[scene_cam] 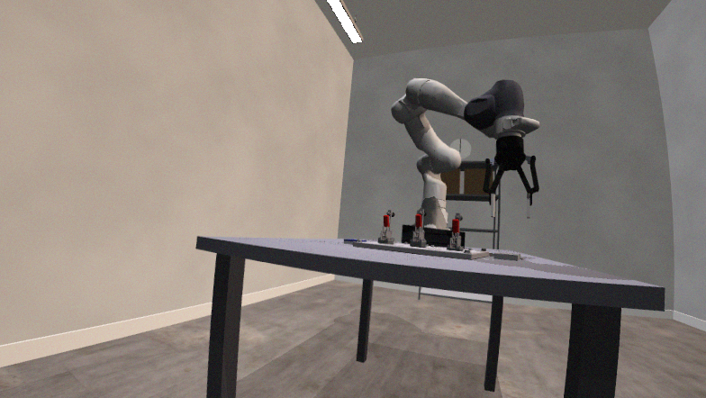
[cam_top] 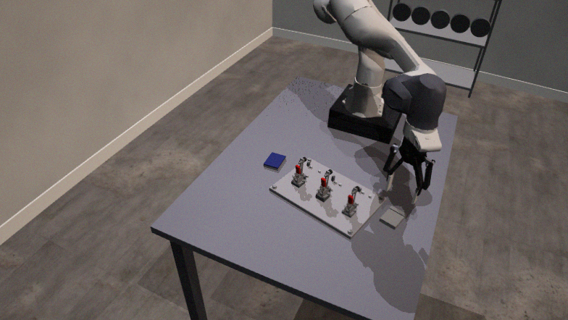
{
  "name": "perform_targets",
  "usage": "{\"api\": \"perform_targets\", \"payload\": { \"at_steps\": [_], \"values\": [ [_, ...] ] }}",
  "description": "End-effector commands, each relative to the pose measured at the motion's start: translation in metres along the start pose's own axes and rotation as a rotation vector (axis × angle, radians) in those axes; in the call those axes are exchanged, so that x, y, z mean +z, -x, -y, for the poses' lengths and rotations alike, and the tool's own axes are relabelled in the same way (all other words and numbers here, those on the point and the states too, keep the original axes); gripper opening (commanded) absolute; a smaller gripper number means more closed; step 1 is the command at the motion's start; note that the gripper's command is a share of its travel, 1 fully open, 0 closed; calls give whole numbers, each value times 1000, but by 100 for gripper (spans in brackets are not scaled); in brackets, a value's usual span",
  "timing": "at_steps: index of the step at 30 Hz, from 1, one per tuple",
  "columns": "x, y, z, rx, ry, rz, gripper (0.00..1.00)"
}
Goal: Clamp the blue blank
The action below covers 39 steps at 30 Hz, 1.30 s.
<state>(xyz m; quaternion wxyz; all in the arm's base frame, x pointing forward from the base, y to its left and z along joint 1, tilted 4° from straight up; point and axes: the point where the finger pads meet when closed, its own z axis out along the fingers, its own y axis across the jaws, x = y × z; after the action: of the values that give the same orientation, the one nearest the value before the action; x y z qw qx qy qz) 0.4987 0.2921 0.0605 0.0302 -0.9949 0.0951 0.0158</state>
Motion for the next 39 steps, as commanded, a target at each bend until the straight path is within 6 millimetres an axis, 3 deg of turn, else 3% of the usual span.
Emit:
{"api": "perform_targets", "payload": {
  "at_steps": [1,13,32,39],
  "values": [
    [-8,1,-1,-6,4,2,58],
    [-64,1,-1,-6,4,2,58],
    [-73,1,-7,-6,4,2,58],
    [-74,-1,-31,-6,4,2,58]
  ]
}}
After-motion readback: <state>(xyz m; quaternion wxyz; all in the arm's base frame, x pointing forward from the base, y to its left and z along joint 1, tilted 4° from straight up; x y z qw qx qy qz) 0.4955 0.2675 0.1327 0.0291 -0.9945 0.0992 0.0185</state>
